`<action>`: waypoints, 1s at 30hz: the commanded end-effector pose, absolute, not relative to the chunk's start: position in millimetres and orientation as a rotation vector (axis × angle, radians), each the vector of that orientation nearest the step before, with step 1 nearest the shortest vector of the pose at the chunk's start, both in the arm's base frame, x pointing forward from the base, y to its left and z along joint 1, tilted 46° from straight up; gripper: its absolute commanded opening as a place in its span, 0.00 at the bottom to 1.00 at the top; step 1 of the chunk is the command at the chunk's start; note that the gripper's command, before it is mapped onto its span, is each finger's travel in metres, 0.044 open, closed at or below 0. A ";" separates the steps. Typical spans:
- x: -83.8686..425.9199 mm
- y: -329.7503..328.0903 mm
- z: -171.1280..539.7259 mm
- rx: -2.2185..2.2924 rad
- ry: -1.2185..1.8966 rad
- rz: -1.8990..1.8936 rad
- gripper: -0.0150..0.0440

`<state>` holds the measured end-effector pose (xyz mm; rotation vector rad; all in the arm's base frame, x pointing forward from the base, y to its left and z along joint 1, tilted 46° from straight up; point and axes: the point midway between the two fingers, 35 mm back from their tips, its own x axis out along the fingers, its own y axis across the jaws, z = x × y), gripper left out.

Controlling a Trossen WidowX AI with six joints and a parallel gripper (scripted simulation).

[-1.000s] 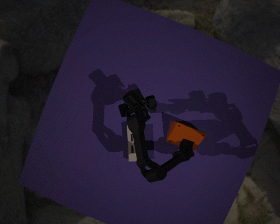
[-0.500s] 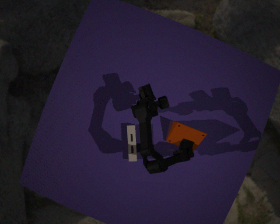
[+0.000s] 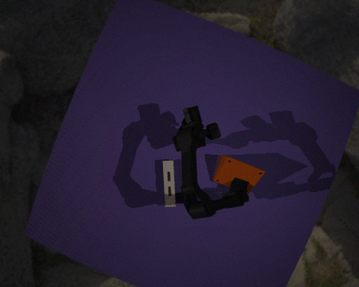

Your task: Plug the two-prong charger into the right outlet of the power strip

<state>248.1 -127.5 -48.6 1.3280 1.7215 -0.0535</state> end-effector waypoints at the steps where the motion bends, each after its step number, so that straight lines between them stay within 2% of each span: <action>1: 247.4 -121.5 -53.2 1.335 1.730 -0.050 1.00; 30: 250.3 -91.2 -83.1 1.336 1.730 -0.048 1.00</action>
